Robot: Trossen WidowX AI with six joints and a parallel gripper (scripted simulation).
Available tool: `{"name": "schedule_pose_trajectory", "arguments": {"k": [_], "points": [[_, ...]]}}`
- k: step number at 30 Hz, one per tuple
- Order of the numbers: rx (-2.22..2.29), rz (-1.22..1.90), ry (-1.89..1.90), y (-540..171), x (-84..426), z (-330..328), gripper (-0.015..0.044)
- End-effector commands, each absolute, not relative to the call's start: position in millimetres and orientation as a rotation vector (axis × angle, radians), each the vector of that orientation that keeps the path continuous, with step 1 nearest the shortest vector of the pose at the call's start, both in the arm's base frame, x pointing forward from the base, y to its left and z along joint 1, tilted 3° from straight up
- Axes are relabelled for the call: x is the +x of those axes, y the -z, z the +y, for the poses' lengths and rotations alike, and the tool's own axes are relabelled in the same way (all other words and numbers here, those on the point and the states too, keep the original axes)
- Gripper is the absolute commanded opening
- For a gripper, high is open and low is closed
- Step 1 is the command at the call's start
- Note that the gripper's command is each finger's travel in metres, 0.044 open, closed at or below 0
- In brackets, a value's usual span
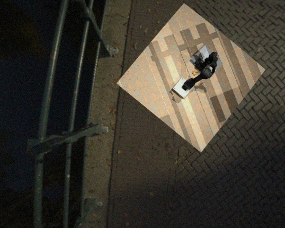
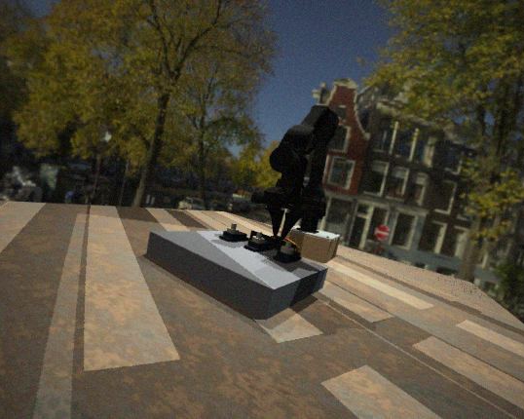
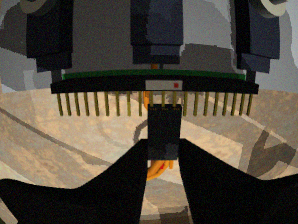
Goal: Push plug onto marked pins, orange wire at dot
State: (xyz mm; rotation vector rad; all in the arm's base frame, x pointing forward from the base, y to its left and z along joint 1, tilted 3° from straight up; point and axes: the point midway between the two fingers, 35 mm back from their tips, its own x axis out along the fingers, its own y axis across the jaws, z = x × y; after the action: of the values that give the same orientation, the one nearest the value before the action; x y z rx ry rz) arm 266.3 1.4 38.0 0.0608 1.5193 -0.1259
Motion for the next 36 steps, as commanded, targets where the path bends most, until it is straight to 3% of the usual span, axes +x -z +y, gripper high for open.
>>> {"name": "schedule_pose_trajectory", "arguments": {"k": [1, 16, 25, 32, 36], "points": [[0.056, 1.52, 0.125, -38.5, 268.9, 0.4, 0.0], [0.056, 1.519, 0.125, -39.1, 278.3, -1.7, 0.0], [0.056, 1.519, 0.124, -39.8, 276.4, 1.2, 0.0236], [0.057, 1.519, 0.124, -95.6, 274.0, 3.8, 0.042], [0.057, 1.519, 0.124, -97.6, 273.6, 3.9, 0.044]]}}
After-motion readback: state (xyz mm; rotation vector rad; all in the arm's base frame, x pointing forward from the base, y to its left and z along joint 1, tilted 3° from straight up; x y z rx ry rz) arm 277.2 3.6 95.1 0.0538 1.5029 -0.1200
